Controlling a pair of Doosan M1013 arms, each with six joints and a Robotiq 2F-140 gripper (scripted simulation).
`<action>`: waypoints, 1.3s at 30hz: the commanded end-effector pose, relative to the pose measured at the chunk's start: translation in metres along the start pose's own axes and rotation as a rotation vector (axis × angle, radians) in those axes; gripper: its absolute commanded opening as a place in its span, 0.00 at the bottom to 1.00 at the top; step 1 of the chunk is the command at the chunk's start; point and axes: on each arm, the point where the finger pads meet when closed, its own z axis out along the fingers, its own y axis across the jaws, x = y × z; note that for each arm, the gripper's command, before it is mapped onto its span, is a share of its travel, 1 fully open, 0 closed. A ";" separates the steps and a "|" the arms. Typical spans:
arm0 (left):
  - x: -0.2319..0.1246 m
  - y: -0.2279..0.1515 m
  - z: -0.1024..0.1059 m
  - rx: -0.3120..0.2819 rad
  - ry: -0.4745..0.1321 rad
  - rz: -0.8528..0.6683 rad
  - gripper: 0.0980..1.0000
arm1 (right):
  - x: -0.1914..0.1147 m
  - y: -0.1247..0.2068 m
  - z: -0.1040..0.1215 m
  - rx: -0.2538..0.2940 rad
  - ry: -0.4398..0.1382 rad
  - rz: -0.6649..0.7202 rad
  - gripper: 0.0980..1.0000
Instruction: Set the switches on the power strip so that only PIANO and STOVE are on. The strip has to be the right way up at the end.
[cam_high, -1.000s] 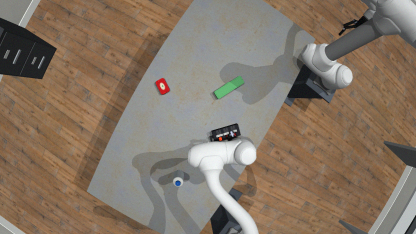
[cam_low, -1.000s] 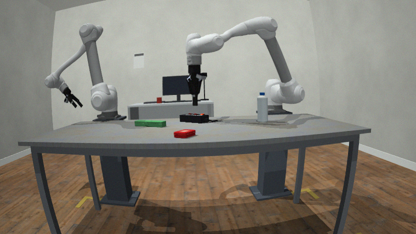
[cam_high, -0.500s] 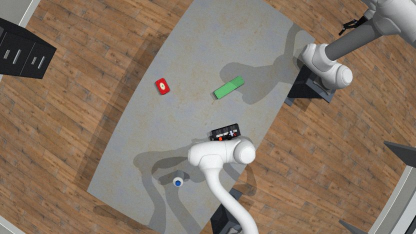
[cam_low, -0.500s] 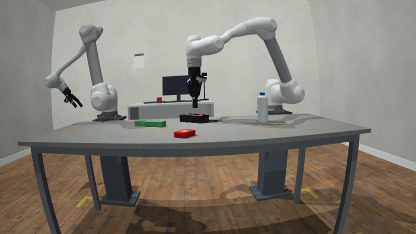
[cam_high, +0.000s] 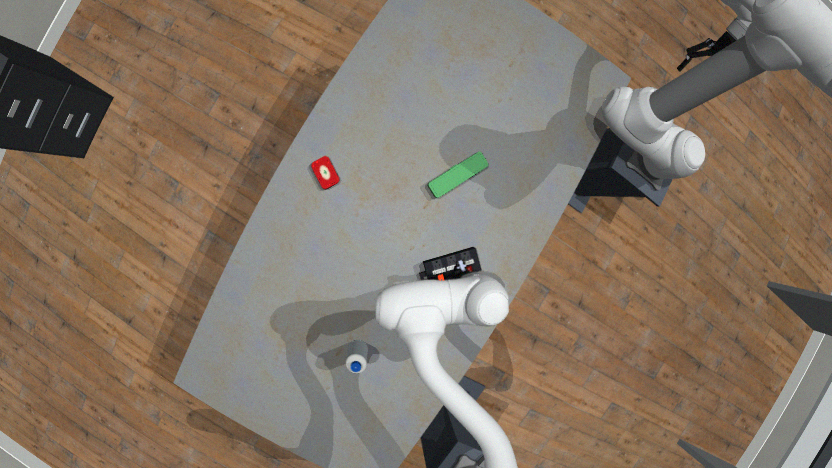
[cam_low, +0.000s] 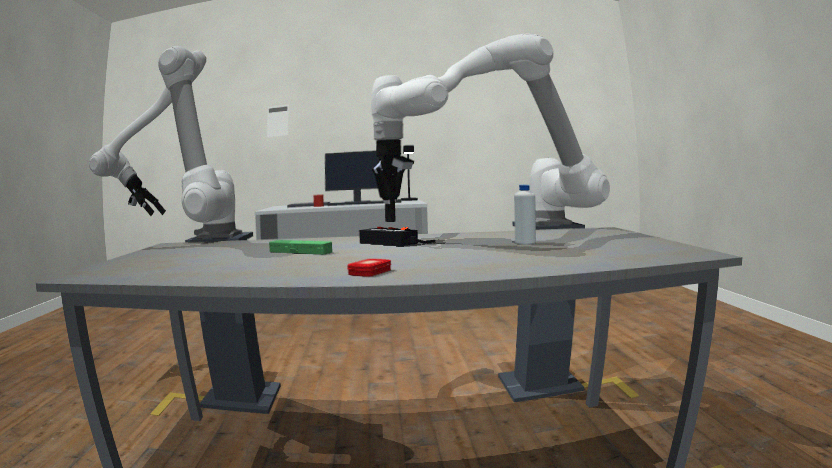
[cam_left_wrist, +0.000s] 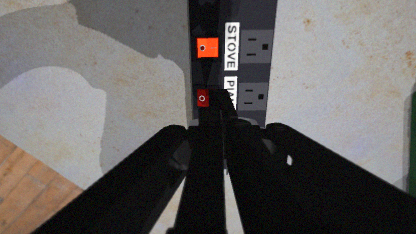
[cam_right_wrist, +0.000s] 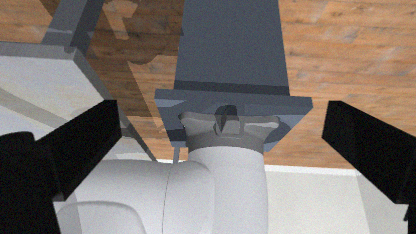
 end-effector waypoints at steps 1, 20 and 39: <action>0.000 0.001 0.002 -0.002 0.000 0.000 0.00 | 0.000 0.000 -0.001 0.000 0.001 0.000 1.00; 0.000 0.001 0.010 -0.002 0.000 0.000 0.00 | 0.000 0.000 -0.001 0.000 0.001 0.000 1.00; 0.000 0.001 0.010 -0.002 0.000 0.000 0.00 | 0.000 0.000 -0.001 0.000 0.001 0.000 1.00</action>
